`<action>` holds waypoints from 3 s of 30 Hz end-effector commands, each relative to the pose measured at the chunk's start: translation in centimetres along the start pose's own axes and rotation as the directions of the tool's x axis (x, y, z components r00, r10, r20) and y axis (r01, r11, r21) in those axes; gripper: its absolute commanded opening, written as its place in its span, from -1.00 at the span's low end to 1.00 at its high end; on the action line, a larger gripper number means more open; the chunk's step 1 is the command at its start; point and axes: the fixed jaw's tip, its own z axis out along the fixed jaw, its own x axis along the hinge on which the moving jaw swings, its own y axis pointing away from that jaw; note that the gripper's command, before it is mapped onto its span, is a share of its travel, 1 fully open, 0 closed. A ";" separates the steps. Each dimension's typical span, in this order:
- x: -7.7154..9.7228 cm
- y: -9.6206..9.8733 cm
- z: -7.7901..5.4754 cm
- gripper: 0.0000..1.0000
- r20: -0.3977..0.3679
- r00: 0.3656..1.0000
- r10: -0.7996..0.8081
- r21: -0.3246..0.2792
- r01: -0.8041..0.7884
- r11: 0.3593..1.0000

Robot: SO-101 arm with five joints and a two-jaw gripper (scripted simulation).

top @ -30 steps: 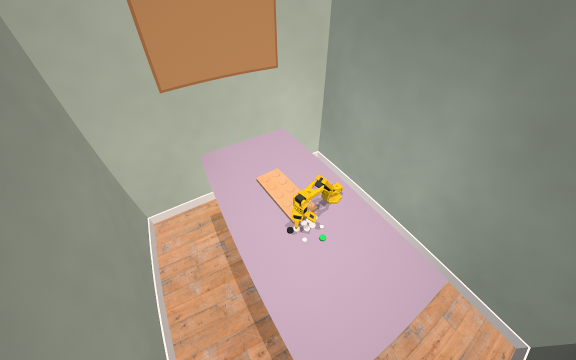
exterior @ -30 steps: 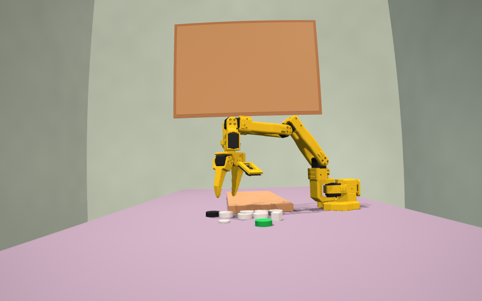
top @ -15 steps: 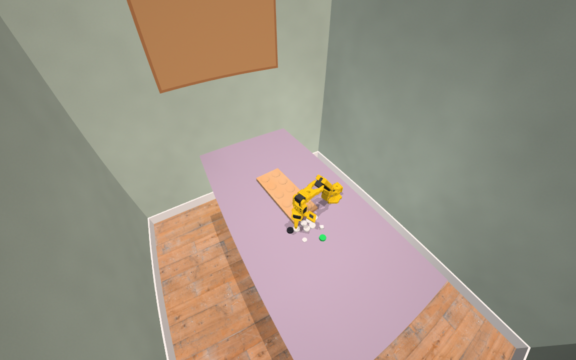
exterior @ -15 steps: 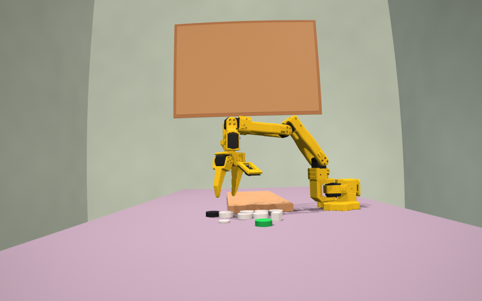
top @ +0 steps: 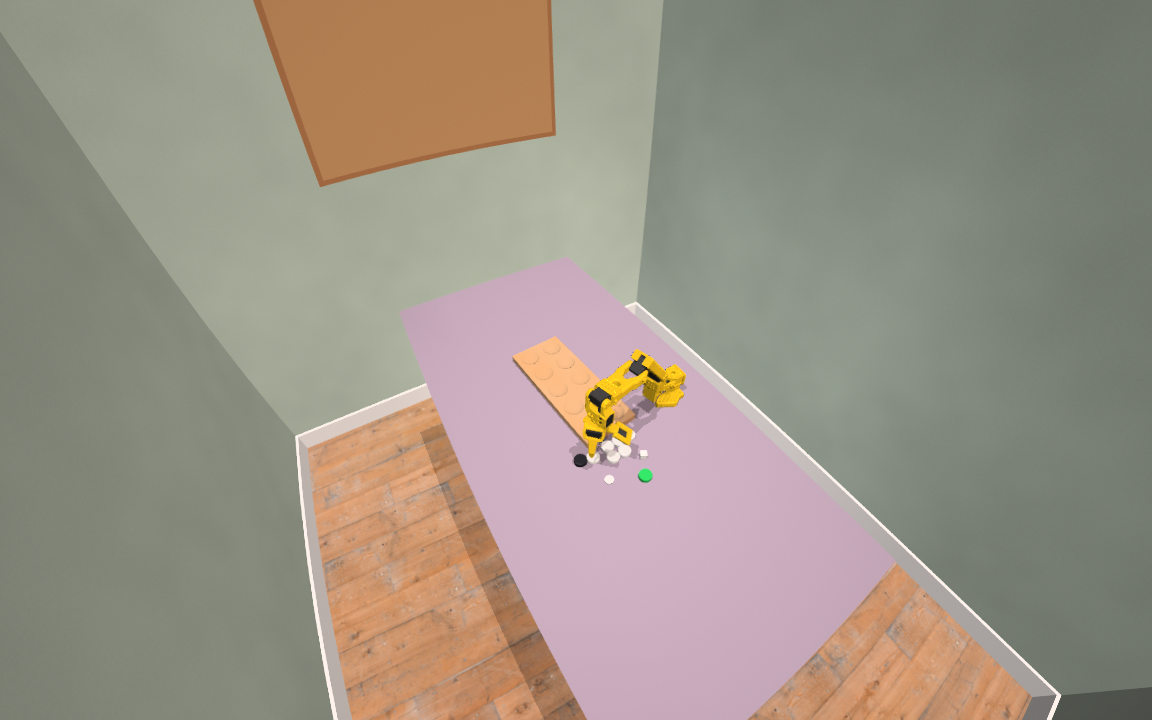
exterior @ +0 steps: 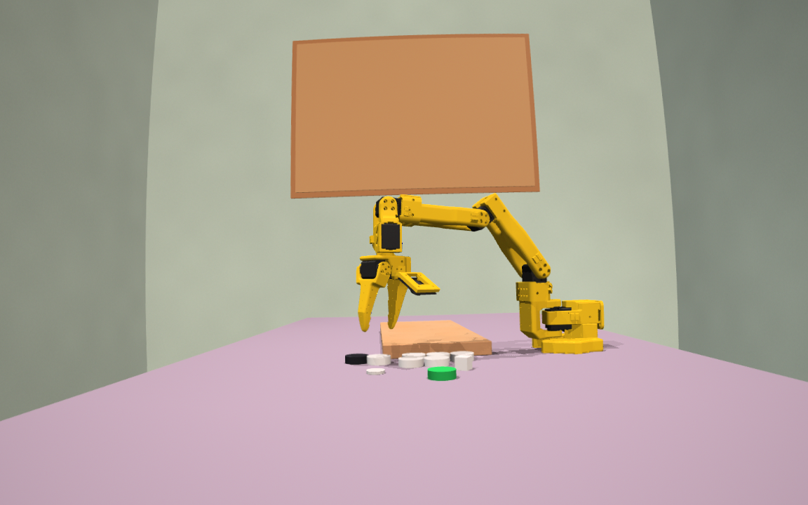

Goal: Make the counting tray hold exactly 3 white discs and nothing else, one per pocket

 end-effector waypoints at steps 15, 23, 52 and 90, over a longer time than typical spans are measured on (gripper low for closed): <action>0.5 -0.7 -1.5 -0.47 -0.038 0.999 0.008 0.071 -0.006 0.997; 0.3 -0.3 -0.9 -0.47 -0.022 1.000 0.007 0.042 -0.006 0.999; -0.4 0.9 1.0 -0.47 0.031 0.999 0.007 -0.053 -0.005 0.999; -0.4 0.8 2.4 -0.70 0.031 0.999 0.007 -0.053 -0.005 0.999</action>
